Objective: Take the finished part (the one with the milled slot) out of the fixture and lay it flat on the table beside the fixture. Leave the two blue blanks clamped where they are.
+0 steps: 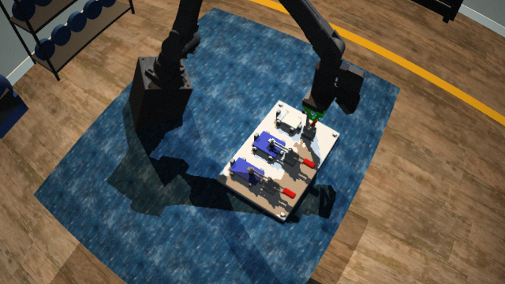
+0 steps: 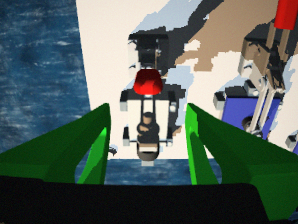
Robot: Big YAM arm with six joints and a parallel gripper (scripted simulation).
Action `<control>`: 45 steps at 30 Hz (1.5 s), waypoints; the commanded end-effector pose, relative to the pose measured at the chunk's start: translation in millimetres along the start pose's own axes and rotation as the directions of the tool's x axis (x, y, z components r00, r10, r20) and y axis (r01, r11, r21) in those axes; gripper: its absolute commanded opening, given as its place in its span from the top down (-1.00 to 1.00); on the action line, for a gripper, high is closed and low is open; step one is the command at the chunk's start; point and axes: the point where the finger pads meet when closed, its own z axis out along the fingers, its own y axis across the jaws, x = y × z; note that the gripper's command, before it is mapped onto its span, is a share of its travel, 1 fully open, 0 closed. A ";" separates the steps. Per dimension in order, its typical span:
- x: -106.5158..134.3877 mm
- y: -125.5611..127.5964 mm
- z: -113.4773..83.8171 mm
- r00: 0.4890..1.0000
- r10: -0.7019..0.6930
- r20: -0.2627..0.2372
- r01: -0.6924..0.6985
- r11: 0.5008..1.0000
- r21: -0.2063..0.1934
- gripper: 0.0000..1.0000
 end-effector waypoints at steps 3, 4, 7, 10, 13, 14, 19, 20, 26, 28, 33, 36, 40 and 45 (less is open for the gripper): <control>-34.1 2.0 -14.0 0.998 -0.020 0.067 0.020 1.000 -0.003 0.11; -34.1 2.0 -14.0 0.998 -0.020 0.067 0.020 1.000 -0.003 0.11; -34.1 2.0 -14.0 0.998 -0.020 0.067 0.020 1.000 -0.003 0.11; -34.1 2.0 -14.0 0.998 -0.020 0.067 0.020 1.000 -0.003 0.11; -34.1 2.0 -14.0 0.998 -0.020 0.067 0.020 1.000 -0.003 0.11; -34.1 2.0 -14.0 0.998 -0.020 0.067 0.020 1.000 -0.003 0.11; -34.1 2.0 -13.9 0.998 -0.020 0.067 0.021 1.000 -0.003 -0.83; -34.0 2.3 -13.6 0.998 -0.021 0.067 0.021 1.000 -0.004 -0.83; -32.5 7.6 -8.2 0.998 -0.023 0.063 0.023 1.000 -0.007 -0.83; -31.6 10.7 -5.2 0.998 -0.023 0.061 0.024 1.000 -0.008 -0.83; -30.8 13.5 -1.0 0.998 -0.020 0.058 0.021 1.000 -0.010 -0.83; -31.9 9.6 0.8 0.998 -0.013 0.061 0.013 1.000 -0.008 -0.83; -31.4 11.0 3.2 0.998 -0.015 0.060 0.016 1.000 -0.009 -0.83; -32.2 12.7 -0.6 0.998 -0.018 0.068 0.019 1.000 -0.011 -0.83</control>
